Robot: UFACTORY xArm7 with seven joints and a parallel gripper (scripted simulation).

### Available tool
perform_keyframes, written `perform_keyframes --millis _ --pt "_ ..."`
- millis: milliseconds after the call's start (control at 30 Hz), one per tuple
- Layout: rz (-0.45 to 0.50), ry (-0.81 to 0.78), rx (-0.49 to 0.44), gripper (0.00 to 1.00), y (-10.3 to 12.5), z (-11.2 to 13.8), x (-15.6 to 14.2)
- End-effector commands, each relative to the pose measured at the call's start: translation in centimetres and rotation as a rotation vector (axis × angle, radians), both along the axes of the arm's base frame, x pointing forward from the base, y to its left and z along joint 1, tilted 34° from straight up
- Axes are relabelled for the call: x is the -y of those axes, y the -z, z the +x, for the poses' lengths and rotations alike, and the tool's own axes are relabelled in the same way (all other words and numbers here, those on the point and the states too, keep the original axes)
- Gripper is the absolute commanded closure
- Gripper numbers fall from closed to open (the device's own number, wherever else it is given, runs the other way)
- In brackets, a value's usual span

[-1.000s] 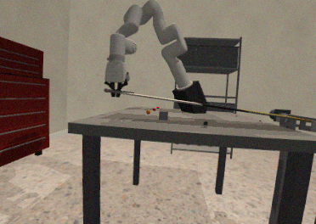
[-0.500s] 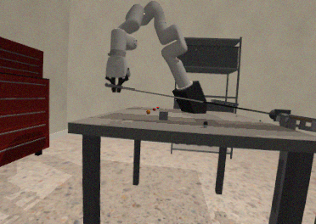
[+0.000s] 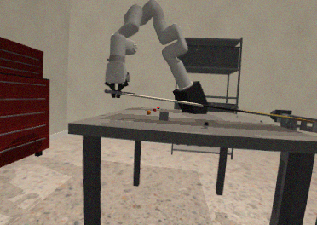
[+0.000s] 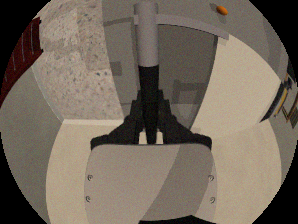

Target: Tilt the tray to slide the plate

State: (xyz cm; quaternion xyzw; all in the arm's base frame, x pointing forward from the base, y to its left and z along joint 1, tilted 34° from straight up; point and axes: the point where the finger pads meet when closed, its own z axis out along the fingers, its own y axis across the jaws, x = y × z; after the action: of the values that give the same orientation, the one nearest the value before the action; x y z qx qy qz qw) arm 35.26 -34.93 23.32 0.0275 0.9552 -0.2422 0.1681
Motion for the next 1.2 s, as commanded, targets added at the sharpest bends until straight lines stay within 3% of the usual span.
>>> perform_keyframes --millis 0,133,333,533,1167 --pt "-0.002 -0.001 0.003 1.00 -0.1 0.1 0.0" --pt "-0.002 -0.001 0.003 1.00 -0.1 0.1 0.1" --pt "-0.002 -0.001 0.003 1.00 -5.7 -2.0 -4.3" --pt "-0.002 -0.001 0.003 1.00 -0.5 0.0 -0.2" --pt "-0.002 -0.001 0.003 1.00 0.1 0.2 0.2"
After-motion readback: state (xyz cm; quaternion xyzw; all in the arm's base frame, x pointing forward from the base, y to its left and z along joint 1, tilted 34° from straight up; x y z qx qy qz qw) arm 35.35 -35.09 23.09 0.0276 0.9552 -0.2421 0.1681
